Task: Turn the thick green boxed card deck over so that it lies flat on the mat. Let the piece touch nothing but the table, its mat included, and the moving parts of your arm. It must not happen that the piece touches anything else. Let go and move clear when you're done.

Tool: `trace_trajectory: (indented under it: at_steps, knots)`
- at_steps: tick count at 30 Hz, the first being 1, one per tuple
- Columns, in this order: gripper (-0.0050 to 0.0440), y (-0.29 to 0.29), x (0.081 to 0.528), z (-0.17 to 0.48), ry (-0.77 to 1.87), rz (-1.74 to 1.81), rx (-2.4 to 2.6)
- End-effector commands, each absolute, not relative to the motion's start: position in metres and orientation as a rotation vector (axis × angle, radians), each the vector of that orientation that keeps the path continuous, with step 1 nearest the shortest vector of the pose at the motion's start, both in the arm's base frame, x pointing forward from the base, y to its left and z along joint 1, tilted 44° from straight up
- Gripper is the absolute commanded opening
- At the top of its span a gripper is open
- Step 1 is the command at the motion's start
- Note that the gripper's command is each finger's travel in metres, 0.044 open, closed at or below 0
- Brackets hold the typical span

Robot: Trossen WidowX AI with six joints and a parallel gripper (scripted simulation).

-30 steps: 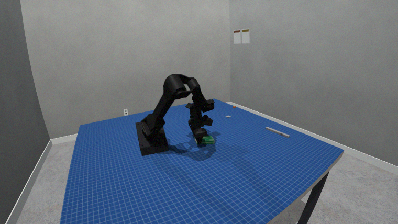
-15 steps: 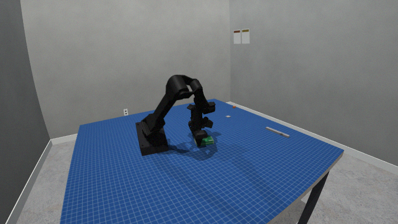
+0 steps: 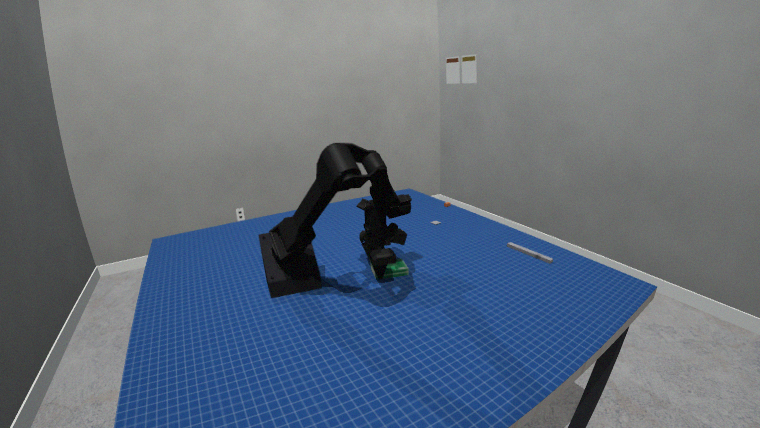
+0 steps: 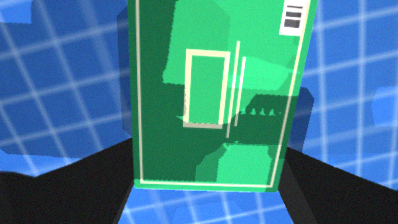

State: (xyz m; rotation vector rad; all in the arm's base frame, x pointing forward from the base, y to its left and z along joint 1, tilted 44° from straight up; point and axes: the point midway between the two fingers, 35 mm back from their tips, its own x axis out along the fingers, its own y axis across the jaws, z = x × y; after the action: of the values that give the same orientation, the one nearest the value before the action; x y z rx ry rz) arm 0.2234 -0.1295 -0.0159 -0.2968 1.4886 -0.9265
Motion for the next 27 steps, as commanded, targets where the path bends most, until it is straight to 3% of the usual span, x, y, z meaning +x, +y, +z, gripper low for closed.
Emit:
trace_trajectory:
  at_steps: [1, 8, 9, 27]
  knots:
    - [0.0332, -0.1306, 0.2269, -0.0158, 1.482, -0.926, -0.286]
    - [0.0332, -0.1306, 0.2269, -0.0158, 1.482, -0.926, -0.286]
    - [0.044, -0.1306, 0.2269, -0.0158, 1.482, -0.926, -0.286]
    - [0.044, -0.1298, 0.2279, -0.0139, 1.474, -0.925, -0.286]
